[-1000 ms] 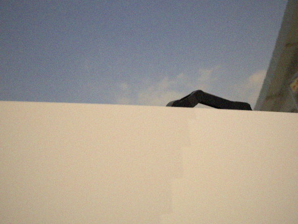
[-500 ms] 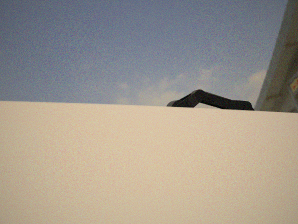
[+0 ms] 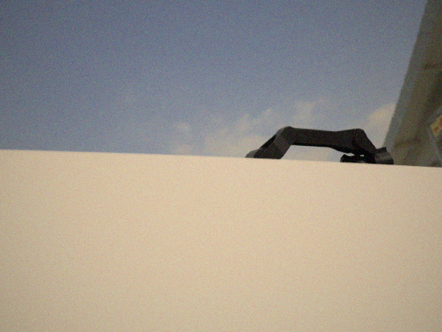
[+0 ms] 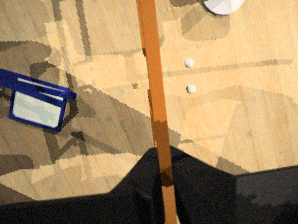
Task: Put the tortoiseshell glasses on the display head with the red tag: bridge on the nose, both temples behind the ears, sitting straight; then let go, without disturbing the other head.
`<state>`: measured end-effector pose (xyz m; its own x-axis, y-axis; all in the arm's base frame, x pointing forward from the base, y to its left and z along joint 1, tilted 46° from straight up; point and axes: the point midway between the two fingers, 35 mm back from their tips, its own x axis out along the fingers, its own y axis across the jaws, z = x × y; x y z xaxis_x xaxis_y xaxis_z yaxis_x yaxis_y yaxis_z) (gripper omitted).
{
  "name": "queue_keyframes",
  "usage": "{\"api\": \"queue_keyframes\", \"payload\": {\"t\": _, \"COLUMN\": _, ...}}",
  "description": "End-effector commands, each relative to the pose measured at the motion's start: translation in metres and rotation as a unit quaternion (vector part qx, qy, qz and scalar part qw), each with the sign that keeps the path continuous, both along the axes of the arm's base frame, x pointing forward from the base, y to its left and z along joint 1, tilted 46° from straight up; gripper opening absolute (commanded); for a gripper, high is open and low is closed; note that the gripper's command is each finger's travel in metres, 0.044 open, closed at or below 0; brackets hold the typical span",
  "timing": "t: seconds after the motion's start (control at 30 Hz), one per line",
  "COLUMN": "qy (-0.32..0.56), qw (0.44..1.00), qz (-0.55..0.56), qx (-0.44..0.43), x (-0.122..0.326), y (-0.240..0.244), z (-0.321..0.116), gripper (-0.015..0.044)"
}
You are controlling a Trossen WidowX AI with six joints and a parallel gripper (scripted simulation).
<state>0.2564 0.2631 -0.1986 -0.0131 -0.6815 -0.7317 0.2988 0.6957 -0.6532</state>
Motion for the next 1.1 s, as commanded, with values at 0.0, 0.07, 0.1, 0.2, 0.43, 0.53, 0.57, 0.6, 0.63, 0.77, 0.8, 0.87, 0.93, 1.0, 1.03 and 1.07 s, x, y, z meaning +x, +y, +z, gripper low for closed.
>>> {"api": "queue_keyframes", "payload": {"t": 0.0, "qy": 0.004, "qw": 1.0, "qz": -0.001, "qx": 0.002, "x": 0.001, "y": 0.002, "z": 0.005, "gripper": 0.0}}
{"api": "queue_keyframes", "payload": {"t": 0.07, "qy": 0.013, "qw": 1.0, "qz": 0.004, "qx": 0.008, "x": 0.006, "y": 0.001, "z": 0.011, "gripper": 0.0}}
{"api": "queue_keyframes", "payload": {"t": 0.1, "qy": 0.02, "qw": 1.0, "qz": 0.008, "qx": 0.012, "x": 0.009, "y": 0.001, "z": 0.015, "gripper": 0.0}}
{"api": "queue_keyframes", "payload": {"t": 0.2, "qy": 0.043, "qw": 0.998, "qz": 0.022, "qx": 0.027, "x": 0.021, "y": -0.002, "z": 0.03, "gripper": 0.0}}
{"api": "queue_keyframes", "payload": {"t": 0.43, "qy": 0.091, "qw": 0.992, "qz": 0.06, "qx": 0.065, "x": 0.046, "y": -0.011, "z": 0.066, "gripper": 0.0}}
{"api": "queue_keyframes", "payload": {"t": 0.53, "qy": 0.109, "qw": 0.988, "qz": 0.078, "qx": 0.081, "x": 0.056, "y": -0.017, "z": 0.082, "gripper": 0.0}}
{"api": "queue_keyframes", "payload": {"t": 0.57, "qy": 0.115, "qw": 0.986, "qz": 0.085, "qx": 0.087, "x": 0.06, "y": -0.019, "z": 0.087, "gripper": 0.0}}
{"api": "queue_keyframes", "payload": {"t": 0.6, "qy": 0.12, "qw": 0.984, "qz": 0.091, "qx": 0.092, "x": 0.063, "y": -0.021, "z": 0.093, "gripper": 0.0}}
{"api": "queue_keyframes", "payload": {"t": 0.63, "qy": 0.126, "qw": 0.982, "qz": 0.097, "qx": 0.097, "x": 0.066, "y": -0.023, "z": 0.098, "gripper": 0.0}}
{"api": "queue_keyframes", "payload": {"t": 0.77, "qy": 0.146, "qw": 0.974, "qz": 0.124, "qx": 0.119, "x": 0.078, "y": -0.033, "z": 0.119, "gripper": 0.0}}
{"api": "queue_keyframes", "payload": {"t": 0.8, "qy": 0.15, "qw": 0.972, "qz": 0.13, "qx": 0.124, "x": 0.081, "y": -0.036, "z": 0.124, "gripper": 0.0}}
{"api": "queue_keyframes", "payload": {"t": 0.87, "qy": 0.159, "qw": 0.967, "qz": 0.144, "qx": 0.134, "x": 0.086, "y": -0.041, "z": 0.134, "gripper": 0.0}}
{"api": "queue_keyframes", "payload": {"t": 0.93, "qy": 0.167, "qw": 0.962, "qz": 0.159, "qx": 0.144, "x": 0.091, "y": -0.047, "z": 0.145, "gripper": 0.0}}
{"api": "queue_keyframes", "payload": {"t": 1.0, "qy": 0.174, "qw": 0.957, "qz": 0.173, "qx": 0.154, "x": 0.095, "y": -0.054, "z": 0.155, "gripper": 0.0}}
{"api": "queue_keyframes", "payload": {"t": 1.03, "qy": 0.178, "qw": 0.954, "qz": 0.181, "qx": 0.158, "x": 0.098, "y": -0.057, "z": 0.16, "gripper": 0.0}}
{"api": "queue_keyframes", "payload": {"t": 1.07, "qy": 0.181, "qw": 0.951, "qz": 0.188, "qx": 0.163, "x": 0.1, "y": -0.06, "z": 0.165, "gripper": 0.0}}
